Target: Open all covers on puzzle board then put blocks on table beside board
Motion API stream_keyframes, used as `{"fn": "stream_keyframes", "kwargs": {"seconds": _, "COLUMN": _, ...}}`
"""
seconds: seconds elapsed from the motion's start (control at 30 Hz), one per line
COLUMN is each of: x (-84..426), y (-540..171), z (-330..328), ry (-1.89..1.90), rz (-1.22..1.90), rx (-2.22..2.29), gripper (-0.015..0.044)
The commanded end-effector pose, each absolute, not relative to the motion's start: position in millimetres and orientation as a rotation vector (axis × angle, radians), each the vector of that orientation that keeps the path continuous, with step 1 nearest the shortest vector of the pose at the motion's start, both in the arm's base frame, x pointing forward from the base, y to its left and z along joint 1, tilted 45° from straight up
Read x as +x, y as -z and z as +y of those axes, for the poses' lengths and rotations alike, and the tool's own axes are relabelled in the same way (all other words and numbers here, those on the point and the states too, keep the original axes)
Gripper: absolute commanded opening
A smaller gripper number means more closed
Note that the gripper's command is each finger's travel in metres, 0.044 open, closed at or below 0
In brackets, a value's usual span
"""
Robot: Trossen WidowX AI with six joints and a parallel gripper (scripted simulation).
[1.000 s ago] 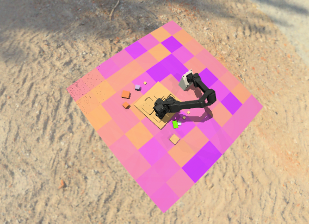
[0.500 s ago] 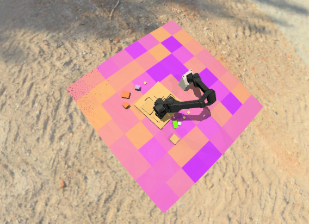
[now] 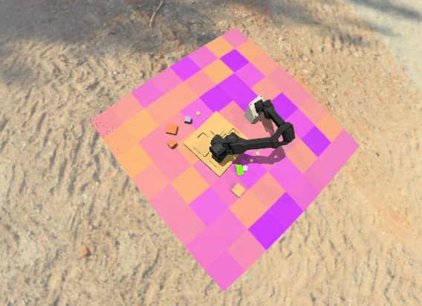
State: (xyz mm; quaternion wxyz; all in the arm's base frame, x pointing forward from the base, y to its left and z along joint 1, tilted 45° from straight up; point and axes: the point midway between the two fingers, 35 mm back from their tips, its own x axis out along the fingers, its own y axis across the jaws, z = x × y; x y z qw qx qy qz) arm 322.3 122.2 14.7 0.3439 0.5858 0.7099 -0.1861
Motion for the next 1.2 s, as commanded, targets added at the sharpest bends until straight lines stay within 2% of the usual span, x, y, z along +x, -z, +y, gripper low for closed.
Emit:
{"fn": "stream_keyframes", "kwargs": {"seconds": 0.0, "x": 322, "y": -12, "z": 125, "ry": 0.483, "rz": 1.847, "rx": 1.528, "gripper": 0.0144}}
{"fn": "stream_keyframes", "kwargs": {"seconds": 0.87, "x": 320, "y": 1, "z": 139, "ry": 0.482, "rz": 1.847, "rx": 1.529, "gripper": 0.0144}}
{"fn": "stream_keyframes", "kwargs": {"seconds": 1.17, "x": 320, "y": 0, "z": 137, "ry": 0.484, "rz": 1.845, "rx": 1.522, "gripper": 0.0084}}
